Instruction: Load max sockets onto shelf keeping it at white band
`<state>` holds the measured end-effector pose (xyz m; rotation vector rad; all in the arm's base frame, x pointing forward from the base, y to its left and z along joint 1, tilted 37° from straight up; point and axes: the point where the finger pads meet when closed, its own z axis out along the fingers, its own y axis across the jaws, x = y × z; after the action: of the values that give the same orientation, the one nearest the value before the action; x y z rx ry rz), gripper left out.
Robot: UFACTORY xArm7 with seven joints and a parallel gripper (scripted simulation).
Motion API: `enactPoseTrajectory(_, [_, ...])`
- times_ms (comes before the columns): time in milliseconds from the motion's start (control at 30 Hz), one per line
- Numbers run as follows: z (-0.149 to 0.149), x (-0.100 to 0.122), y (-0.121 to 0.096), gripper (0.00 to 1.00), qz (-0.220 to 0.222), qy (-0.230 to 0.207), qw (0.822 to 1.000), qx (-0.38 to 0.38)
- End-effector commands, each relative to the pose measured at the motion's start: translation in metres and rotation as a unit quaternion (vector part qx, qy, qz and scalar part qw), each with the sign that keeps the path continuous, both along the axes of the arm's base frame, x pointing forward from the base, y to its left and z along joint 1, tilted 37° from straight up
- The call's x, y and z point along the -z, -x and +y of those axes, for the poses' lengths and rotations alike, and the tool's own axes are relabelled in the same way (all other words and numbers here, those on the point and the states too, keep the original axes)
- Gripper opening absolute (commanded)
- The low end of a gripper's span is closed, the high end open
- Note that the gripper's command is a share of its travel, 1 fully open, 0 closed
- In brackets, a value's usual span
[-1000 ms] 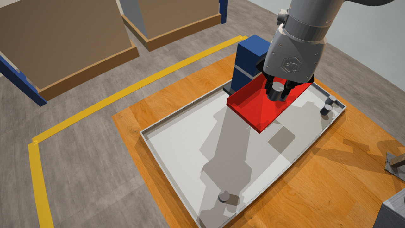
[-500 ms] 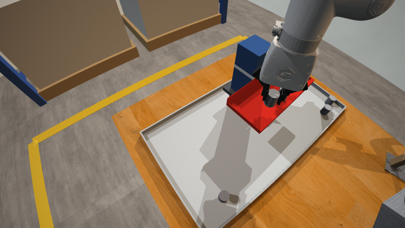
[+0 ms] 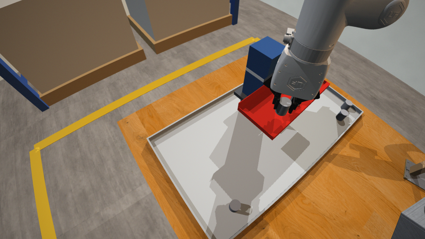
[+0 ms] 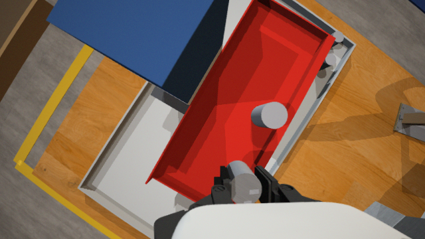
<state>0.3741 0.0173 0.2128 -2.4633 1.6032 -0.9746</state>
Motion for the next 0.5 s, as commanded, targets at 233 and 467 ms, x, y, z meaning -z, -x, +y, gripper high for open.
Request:
enactPoseTrajectory(233, [-0.0006,0.0032,-0.0038,0.00,-0.001,0.000,1.000,-0.001])
enactPoseTrajectory(467, [-0.0011,0.0048,-0.0050,0.00,-0.001,0.000,1.000,-0.001])
